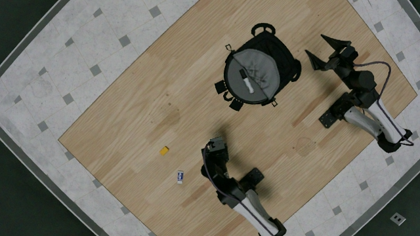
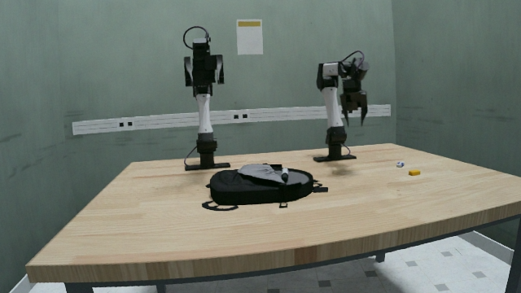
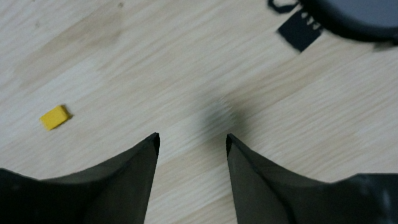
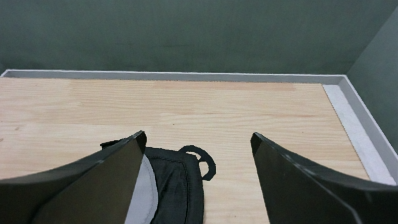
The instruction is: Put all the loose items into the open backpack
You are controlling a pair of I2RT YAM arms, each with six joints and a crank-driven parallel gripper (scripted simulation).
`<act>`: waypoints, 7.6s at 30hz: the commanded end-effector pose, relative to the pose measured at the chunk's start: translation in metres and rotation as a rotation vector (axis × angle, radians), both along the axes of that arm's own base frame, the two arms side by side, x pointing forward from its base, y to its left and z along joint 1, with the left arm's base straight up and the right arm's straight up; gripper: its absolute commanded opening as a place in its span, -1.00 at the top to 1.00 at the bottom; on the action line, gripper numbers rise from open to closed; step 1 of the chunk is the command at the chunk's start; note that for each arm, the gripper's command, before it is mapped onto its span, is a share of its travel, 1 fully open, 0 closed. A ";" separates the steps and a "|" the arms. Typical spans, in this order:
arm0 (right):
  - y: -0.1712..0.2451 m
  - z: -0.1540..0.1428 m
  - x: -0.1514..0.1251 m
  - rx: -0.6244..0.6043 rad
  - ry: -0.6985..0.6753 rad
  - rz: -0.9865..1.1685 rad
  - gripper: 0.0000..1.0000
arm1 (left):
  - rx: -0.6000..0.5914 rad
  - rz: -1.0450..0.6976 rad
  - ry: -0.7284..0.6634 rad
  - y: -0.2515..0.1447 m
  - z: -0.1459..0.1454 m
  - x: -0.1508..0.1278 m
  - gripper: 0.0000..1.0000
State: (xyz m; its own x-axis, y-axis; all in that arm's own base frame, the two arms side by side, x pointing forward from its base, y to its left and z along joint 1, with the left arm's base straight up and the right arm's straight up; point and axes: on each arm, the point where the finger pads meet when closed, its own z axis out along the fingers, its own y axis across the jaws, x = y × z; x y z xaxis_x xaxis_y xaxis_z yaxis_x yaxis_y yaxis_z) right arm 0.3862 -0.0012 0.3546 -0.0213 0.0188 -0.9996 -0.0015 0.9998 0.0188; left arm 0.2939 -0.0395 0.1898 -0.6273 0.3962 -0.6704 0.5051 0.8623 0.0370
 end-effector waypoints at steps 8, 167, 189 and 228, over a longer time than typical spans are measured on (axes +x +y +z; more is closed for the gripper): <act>0.000 0.005 -0.001 -0.001 -0.014 0.002 -0.80 | -0.007 -0.315 0.036 0.046 0.017 -0.024 -0.10; 0.000 0.005 -0.001 -0.001 -0.014 0.002 -0.80 | 0.008 -0.179 0.035 0.122 -0.056 -0.011 0.64; 0.000 0.005 -0.001 -0.001 -0.014 0.002 -0.80 | -0.022 0.024 0.016 -0.054 -0.049 0.047 0.64; 0.000 0.005 -0.001 -0.001 -0.014 0.002 -0.80 | -0.015 0.267 0.057 -0.263 -0.101 0.095 0.64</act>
